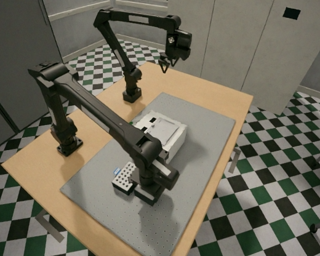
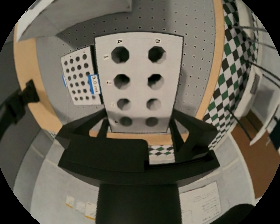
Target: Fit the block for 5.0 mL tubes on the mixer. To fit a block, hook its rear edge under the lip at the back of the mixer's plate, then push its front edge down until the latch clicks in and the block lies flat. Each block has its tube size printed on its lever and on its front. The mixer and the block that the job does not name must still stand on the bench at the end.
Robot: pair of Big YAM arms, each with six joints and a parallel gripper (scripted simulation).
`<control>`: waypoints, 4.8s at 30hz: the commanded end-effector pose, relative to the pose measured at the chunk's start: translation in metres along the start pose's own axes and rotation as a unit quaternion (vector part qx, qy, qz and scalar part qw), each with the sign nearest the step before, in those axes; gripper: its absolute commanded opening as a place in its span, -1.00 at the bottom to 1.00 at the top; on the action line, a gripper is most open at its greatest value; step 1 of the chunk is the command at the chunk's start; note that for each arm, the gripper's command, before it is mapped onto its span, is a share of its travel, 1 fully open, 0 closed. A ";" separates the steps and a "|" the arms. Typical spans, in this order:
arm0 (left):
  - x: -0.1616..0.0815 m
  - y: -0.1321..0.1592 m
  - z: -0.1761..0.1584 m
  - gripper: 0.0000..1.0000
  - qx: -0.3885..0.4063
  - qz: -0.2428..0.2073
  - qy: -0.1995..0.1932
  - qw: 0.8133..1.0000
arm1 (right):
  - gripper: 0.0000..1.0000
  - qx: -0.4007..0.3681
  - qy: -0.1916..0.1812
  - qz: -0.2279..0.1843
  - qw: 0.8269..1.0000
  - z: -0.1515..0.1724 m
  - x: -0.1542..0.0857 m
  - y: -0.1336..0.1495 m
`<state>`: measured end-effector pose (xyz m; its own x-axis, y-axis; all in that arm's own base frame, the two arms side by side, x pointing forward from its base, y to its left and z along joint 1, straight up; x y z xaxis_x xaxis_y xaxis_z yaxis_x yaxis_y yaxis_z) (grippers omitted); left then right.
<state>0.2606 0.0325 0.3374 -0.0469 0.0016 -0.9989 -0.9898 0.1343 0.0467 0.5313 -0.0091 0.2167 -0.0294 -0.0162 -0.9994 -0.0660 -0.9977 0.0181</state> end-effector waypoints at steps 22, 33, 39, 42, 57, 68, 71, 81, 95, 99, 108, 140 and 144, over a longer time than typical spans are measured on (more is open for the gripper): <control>-0.022 -0.007 0.000 1.00 0.000 -0.029 -0.008 1.000 | -1.00 0.001 0.086 -0.007 0.996 -0.026 -0.086 -0.004; -0.009 -0.003 -0.001 1.00 0.000 -0.012 -0.004 1.000 | -1.00 0.000 0.078 -0.008 0.997 -0.013 -0.101 -0.014; -0.003 -0.001 -0.001 1.00 0.000 -0.005 -0.002 1.000 | -1.00 0.003 0.086 -0.010 0.996 -0.001 -0.122 -0.018; -0.002 -0.001 -0.001 1.00 0.000 -0.004 -0.002 1.000 | -1.00 0.011 0.090 -0.010 0.996 0.003 -0.129 -0.013; -0.010 -0.004 -0.001 1.00 -0.001 -0.015 -0.005 1.000 | -1.00 0.003 0.082 -0.012 0.997 0.013 -0.135 -0.032; -0.024 -0.008 0.001 1.00 -0.001 -0.033 -0.009 0.999 | -1.00 0.008 0.088 -0.014 0.996 0.023 -0.152 -0.029; -0.025 -0.008 0.001 1.00 -0.001 -0.035 -0.010 0.999 | -1.00 0.003 0.088 -0.012 0.996 0.026 -0.156 -0.038; -0.028 -0.009 0.001 1.00 -0.001 -0.039 -0.011 0.999 | -1.00 0.007 0.091 -0.013 0.996 0.031 -0.164 -0.041; -0.026 -0.008 0.001 1.00 -0.002 -0.038 -0.011 0.999 | -1.00 0.004 0.084 -0.014 0.996 0.040 -0.173 -0.058; -0.021 -0.007 0.001 1.00 -0.002 -0.032 -0.010 0.999 | -1.00 0.006 0.083 -0.013 0.996 0.040 -0.174 -0.051; -0.008 -0.003 0.000 1.00 -0.002 -0.016 -0.005 1.000 | -1.00 -0.002 0.095 -0.018 0.995 0.036 -0.174 -0.048; -0.021 -0.007 0.002 1.00 -0.003 -0.034 -0.011 0.999 | -1.00 -0.007 0.094 -0.018 0.995 0.037 -0.174 -0.055; -0.025 -0.008 0.002 1.00 -0.003 -0.040 -0.012 0.999 | -1.00 -0.007 0.094 -0.018 0.995 0.037 -0.174 -0.055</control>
<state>0.2606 0.0325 0.3374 -0.0471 0.0016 -0.9989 -0.9898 0.1343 0.0468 0.4901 0.0460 0.3146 -0.0256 -0.0180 -0.9995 -0.0654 -0.9977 0.0197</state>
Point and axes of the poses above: on each arm, the point where the finger pads meet when closed, its own x axis out along the fingers, its own z axis across the jaws, y = z × x, the point moved 10 cm from there along -x, back along the fingers, and after that the axes turned 5 degrees about x, right-handed, at the moved point
